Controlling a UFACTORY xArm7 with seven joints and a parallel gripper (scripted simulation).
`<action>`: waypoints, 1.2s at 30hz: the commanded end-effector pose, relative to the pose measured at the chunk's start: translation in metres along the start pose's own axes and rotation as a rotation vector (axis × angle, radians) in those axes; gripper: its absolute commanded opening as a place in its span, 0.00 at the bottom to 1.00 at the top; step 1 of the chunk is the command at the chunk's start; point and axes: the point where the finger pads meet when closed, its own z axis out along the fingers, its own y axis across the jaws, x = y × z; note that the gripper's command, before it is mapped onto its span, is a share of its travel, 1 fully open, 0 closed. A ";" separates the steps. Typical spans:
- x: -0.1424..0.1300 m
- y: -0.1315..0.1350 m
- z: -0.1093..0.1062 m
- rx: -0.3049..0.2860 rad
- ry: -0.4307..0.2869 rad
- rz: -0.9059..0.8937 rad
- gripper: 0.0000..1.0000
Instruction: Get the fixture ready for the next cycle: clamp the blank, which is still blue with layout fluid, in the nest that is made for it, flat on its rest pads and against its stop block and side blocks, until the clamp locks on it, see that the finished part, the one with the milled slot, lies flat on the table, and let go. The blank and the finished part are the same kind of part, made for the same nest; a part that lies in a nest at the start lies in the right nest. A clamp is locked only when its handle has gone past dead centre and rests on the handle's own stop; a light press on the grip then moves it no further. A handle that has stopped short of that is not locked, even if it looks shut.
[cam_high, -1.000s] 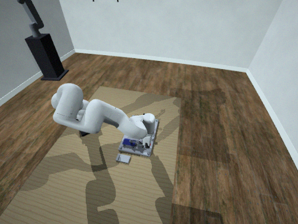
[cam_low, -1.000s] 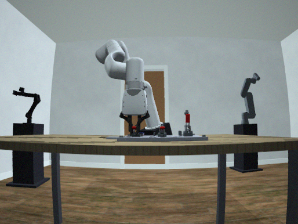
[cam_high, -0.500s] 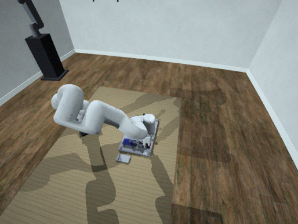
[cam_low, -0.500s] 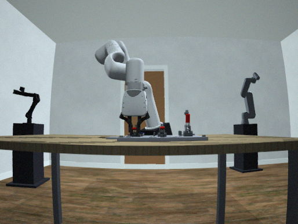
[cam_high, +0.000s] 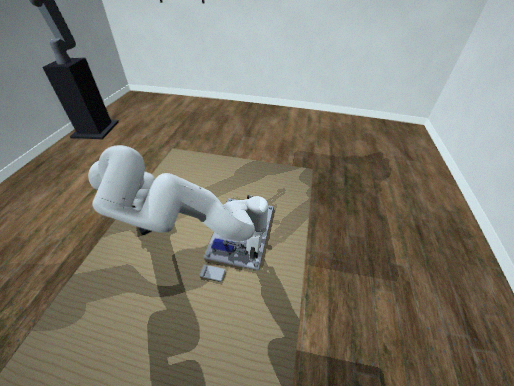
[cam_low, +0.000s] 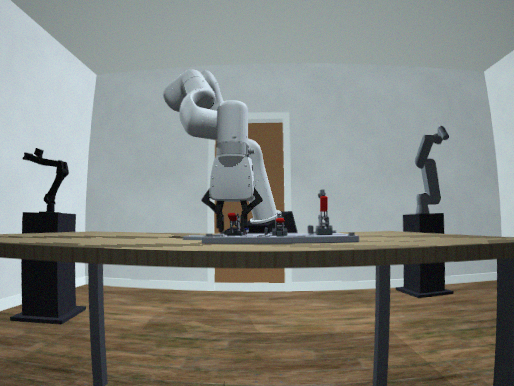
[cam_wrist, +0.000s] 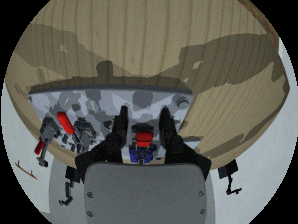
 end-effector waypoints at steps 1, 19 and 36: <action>0.001 0.000 -0.001 0.000 0.003 -0.001 0.47; 0.001 0.000 -0.001 0.000 0.003 -0.001 0.47; 0.001 0.000 -0.049 0.000 0.003 -0.001 0.47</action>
